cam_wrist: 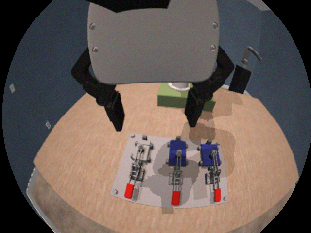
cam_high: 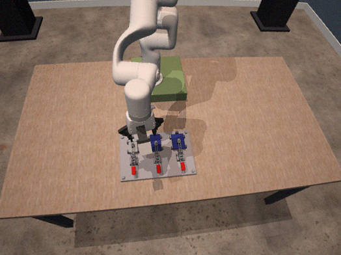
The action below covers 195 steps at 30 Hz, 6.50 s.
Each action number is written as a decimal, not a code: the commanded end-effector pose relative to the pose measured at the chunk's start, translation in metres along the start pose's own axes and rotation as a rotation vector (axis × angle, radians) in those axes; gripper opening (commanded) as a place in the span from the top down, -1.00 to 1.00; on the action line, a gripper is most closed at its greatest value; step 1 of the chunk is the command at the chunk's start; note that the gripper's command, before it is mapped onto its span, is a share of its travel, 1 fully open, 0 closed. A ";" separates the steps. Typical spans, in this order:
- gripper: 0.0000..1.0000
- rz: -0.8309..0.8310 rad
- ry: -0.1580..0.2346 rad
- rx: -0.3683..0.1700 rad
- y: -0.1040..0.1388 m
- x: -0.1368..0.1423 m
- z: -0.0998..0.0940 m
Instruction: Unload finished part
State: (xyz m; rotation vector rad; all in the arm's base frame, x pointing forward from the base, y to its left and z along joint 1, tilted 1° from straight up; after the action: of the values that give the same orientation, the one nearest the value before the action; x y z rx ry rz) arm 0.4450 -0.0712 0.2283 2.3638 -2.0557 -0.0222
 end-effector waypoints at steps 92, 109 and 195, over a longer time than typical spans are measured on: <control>-1.00 0.212 0.002 0.012 0.057 0.042 0.011; 0.05 0.212 0.002 0.012 0.057 0.042 0.011; 0.05 0.212 0.002 0.012 0.057 0.042 0.011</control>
State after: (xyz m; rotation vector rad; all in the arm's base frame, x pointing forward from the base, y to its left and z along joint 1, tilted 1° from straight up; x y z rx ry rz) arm 0.3933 -0.1205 0.2164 2.1362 -2.2976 -0.0117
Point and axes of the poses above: the point where the finger pads meet when closed, its own z axis out along the fingers, its own x axis across the jaws, y = z × x, the point moved 7 cm from there along -z, back along the fingers, and after that the axes turned 4 degrees about z, right-handed, at the moved point
